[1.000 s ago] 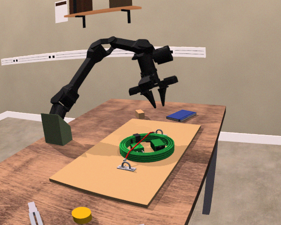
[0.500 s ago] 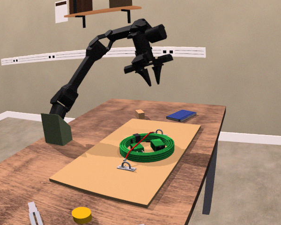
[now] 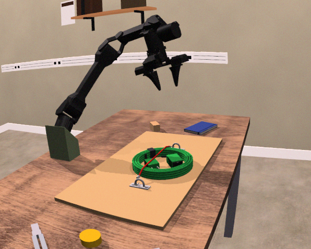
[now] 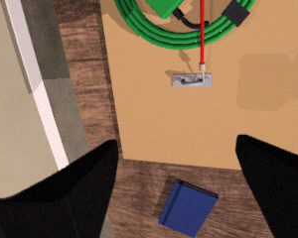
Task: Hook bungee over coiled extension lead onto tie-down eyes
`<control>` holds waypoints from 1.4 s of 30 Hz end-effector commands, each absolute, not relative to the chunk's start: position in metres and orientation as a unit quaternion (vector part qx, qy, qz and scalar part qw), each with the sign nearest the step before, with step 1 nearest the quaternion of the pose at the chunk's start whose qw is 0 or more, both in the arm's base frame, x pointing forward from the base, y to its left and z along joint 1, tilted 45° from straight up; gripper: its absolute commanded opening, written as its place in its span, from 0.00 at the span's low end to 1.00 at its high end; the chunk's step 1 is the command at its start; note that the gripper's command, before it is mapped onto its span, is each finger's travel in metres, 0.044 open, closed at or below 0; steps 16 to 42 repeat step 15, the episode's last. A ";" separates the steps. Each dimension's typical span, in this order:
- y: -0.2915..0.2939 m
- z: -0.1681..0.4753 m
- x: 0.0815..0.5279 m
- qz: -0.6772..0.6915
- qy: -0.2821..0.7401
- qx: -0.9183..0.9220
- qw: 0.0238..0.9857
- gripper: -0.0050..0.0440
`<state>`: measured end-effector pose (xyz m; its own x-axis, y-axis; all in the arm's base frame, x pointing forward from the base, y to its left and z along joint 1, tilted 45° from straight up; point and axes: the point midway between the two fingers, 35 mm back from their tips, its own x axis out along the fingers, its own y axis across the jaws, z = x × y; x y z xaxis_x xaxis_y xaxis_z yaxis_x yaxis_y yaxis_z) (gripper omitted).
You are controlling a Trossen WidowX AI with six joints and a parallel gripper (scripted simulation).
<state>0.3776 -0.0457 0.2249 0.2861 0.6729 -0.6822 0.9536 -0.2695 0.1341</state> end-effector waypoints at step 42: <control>-0.046 0.229 0.378 -0.255 0.535 0.756 0.279 1.00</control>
